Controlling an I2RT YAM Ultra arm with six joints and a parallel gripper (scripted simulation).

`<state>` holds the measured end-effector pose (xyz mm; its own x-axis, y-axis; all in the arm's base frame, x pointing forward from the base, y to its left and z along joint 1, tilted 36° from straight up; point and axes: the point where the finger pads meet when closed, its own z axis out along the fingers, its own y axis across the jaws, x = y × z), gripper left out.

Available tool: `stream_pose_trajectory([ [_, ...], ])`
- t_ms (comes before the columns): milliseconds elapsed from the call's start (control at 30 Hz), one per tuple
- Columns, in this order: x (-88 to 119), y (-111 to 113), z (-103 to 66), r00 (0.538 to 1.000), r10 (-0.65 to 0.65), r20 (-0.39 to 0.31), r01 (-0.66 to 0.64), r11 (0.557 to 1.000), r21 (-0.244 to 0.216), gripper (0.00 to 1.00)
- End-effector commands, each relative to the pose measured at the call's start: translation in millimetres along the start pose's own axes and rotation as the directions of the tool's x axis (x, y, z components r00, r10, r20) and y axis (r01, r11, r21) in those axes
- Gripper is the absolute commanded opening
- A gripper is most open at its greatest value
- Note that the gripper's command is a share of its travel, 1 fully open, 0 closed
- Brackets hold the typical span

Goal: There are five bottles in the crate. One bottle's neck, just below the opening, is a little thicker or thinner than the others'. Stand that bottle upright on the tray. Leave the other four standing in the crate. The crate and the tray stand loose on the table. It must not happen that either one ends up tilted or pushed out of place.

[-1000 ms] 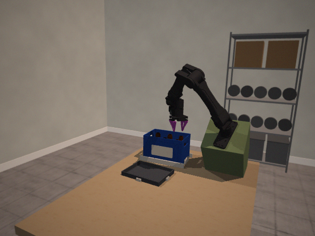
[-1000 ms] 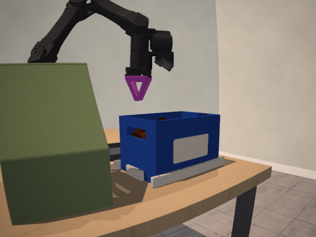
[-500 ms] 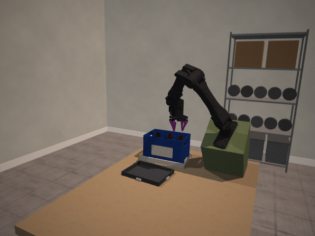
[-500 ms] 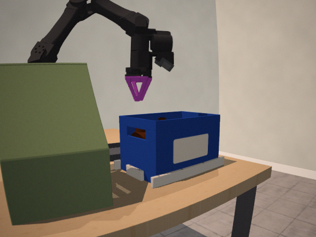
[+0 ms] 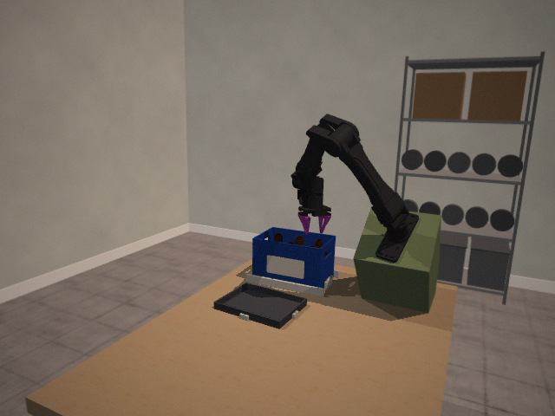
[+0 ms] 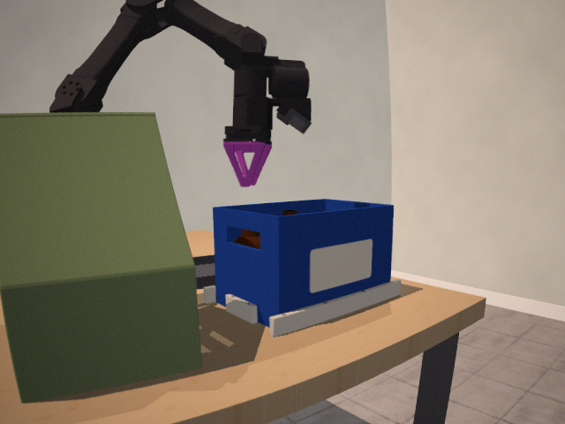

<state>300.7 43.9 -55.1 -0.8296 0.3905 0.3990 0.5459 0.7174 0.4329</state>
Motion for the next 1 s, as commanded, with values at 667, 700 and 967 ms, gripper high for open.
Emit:
stream_pose_trajectory([
  [667, -0.4, -1.9, 29.6, 1.0, 0.013, 0.004, -0.013, 1.0, -0.003, 0.61],
  [700, -0.6, -0.5, 29.3, 1.0, 0.009, 0.008, -0.009, 1.0, -0.005, 0.61],
  [967, -2.9, -3.7, 31.4, 1.0, 0.022, 0.013, -0.022, 1.0, -0.008, 0.61],
])
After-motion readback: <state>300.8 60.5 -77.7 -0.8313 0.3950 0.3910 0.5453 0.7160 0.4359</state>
